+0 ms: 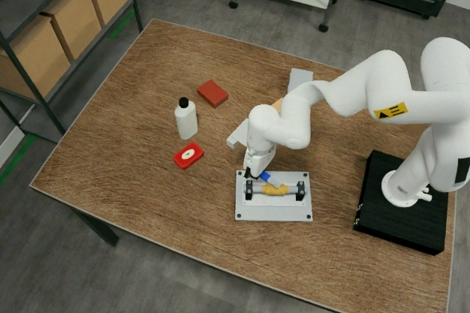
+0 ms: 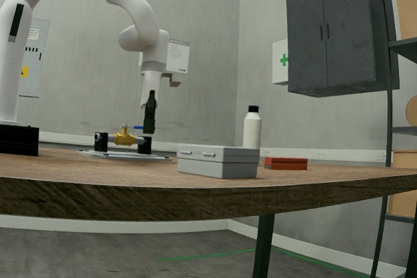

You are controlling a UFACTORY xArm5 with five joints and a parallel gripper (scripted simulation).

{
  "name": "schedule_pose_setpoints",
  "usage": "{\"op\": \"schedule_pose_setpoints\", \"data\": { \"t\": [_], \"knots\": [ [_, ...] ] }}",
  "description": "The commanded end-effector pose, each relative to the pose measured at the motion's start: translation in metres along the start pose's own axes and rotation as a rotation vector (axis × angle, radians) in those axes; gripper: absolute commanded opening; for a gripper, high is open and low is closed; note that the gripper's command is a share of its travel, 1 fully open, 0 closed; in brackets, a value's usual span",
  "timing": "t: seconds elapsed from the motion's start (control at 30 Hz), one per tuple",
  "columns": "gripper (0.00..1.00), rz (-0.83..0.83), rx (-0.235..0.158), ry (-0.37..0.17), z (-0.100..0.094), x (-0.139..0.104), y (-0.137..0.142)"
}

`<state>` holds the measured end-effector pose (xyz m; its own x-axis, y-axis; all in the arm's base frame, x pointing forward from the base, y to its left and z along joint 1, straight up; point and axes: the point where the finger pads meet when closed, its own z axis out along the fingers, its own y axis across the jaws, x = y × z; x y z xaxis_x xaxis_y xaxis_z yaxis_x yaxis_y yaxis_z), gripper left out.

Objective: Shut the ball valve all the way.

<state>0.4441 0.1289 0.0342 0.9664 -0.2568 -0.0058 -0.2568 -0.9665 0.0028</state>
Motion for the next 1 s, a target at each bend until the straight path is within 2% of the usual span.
{"op": "schedule_pose_setpoints", "data": {
  "t": [0.0, 0.97],
  "knots": [
    [0.0, 0.042, 0.002, 0.003, -0.001, 0.002, 0.003],
    [0.0, 0.198, 0.002, 0.003, -0.001, 0.0, 0.014]
  ]
}}
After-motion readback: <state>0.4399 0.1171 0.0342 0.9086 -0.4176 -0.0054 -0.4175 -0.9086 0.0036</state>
